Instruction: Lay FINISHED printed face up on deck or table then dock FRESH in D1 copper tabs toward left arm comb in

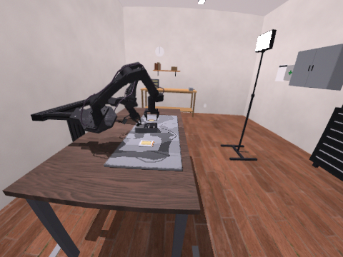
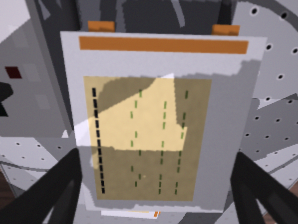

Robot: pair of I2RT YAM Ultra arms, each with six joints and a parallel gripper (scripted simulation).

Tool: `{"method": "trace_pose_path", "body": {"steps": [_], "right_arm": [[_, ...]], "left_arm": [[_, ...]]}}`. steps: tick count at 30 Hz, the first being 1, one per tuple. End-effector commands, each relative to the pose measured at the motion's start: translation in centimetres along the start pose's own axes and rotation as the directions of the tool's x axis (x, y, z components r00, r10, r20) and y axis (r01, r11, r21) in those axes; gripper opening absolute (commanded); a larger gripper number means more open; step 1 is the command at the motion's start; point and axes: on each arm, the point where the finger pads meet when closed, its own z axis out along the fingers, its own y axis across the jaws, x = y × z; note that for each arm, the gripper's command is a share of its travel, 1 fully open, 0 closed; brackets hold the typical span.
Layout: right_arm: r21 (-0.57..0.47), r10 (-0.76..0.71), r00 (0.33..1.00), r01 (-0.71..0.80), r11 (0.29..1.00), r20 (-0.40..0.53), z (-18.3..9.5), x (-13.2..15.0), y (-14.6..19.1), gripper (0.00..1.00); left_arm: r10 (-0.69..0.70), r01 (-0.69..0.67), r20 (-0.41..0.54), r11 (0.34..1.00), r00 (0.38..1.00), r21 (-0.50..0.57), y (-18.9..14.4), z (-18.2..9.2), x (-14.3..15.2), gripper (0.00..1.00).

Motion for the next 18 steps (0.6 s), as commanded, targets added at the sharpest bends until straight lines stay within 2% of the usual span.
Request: {"method": "trace_pose_path", "body": {"steps": [1,18], "right_arm": [[0.016,-0.009,1.0,0.009,1.0,0.011,-0.33,-0.46,-0.07,0.0],[0.016,-0.009,1.0,0.009,1.0,0.011,-0.33,-0.46,-0.07,0.0]], "left_arm": [[-0.004,0.004,0.006,1.0,1.0,-0.023,0.6,-0.93,0.14,0.0],[-0.004,0.004,0.006,1.0,1.0,-0.023,0.8,-1.23,0.2,0.0]]}}
